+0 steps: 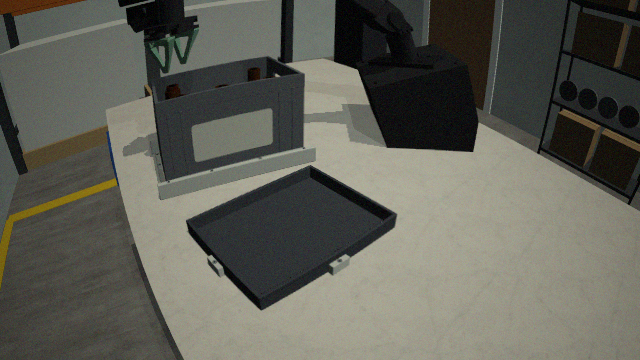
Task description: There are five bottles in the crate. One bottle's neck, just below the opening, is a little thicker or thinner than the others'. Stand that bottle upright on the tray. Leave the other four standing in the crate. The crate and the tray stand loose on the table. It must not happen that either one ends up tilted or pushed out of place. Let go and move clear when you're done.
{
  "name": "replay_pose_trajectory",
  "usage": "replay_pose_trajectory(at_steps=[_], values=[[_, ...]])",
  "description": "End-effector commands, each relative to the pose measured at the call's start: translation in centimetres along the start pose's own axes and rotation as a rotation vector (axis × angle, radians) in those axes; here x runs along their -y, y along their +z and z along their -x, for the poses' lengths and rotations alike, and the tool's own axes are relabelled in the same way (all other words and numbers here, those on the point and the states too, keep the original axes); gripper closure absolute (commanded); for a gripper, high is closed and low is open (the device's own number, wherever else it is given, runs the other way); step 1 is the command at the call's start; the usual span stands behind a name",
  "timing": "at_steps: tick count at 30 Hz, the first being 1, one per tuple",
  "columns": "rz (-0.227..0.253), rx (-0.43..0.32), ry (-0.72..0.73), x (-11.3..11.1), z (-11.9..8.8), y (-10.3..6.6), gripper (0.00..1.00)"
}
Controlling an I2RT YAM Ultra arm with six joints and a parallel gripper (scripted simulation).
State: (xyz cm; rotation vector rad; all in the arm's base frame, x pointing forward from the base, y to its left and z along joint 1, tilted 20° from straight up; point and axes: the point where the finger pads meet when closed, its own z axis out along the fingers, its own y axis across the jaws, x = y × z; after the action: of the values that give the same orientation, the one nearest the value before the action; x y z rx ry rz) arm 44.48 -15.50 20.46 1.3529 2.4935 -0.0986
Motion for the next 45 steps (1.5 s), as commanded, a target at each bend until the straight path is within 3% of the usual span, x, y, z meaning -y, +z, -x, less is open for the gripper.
replay_pose_trajectory(at_steps=[1,21,23,24,27,45], values=[[0.036,0.063,0.003,-0.1,0.9,-1.8,0.39],[0.036,0.063,0.005,-0.2,1.1,0.4,0.39],[0.036,0.063,0.005,-0.2,1.1,0.4,0.39],[0.064,0.096,0.01,-0.7,1.9,-0.7,0.39],[0.037,0.062,0.006,-0.2,1.1,0.7,0.39],[0.041,0.067,0.007,-0.3,1.2,0.7,0.39]])
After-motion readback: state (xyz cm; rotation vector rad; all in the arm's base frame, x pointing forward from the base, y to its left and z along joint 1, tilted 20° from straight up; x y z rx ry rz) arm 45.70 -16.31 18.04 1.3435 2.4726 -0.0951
